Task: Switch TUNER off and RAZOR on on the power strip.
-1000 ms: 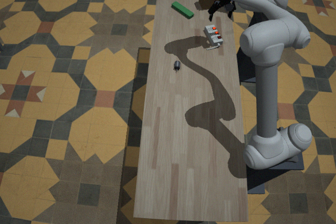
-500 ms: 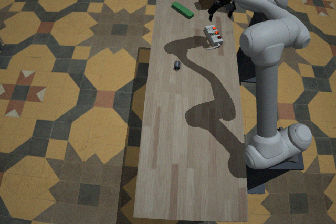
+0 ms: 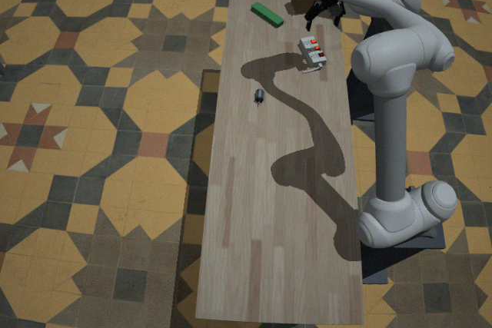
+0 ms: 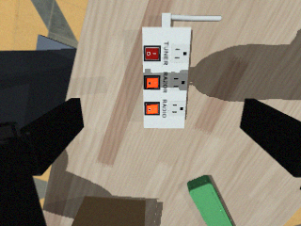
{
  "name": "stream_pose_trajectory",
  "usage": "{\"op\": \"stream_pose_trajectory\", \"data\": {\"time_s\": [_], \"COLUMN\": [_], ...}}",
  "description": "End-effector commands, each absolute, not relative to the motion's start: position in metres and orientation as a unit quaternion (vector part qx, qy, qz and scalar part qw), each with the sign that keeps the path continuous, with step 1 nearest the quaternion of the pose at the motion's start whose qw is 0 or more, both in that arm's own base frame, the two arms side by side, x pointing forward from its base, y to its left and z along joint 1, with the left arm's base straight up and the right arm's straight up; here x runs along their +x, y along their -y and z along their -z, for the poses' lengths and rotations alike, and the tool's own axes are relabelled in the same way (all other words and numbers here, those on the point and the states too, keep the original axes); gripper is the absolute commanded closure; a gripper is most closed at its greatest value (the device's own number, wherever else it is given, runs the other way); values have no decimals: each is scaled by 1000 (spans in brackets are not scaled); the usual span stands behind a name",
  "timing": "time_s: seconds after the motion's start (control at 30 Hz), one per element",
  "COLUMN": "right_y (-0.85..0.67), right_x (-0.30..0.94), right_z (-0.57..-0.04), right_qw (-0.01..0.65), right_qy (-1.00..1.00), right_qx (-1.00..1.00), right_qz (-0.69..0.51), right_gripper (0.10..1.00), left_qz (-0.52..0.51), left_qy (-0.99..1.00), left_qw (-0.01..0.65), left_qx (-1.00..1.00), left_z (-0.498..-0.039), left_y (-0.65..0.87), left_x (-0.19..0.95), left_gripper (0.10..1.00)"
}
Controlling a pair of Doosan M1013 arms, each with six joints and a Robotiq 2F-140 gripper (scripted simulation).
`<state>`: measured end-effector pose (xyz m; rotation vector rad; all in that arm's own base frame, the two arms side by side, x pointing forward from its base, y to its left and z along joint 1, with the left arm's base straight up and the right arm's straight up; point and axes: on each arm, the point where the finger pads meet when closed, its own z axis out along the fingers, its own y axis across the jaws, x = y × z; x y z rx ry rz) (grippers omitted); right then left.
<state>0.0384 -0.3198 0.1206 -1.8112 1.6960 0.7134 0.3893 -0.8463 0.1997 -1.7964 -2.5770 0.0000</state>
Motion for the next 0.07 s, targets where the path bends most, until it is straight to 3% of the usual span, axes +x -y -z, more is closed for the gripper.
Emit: {"op": "stream_pose_trajectory", "data": {"time_s": [0.0, 0.03], "right_y": [320, 320], "right_x": [39, 39], "right_z": [-121, -121], "right_qw": [276, 276], "right_qy": [-631, -631], "right_qx": [-674, -674], "right_qz": [-265, -265], "right_gripper": [98, 98], "left_qz": [0, 0], "left_qy": [820, 820], "left_qw": [-1, -1], "left_qx": [-572, -572], "left_z": [-201, -201], "left_y": [846, 846], "left_x": [389, 389], "left_gripper": [98, 98]}}
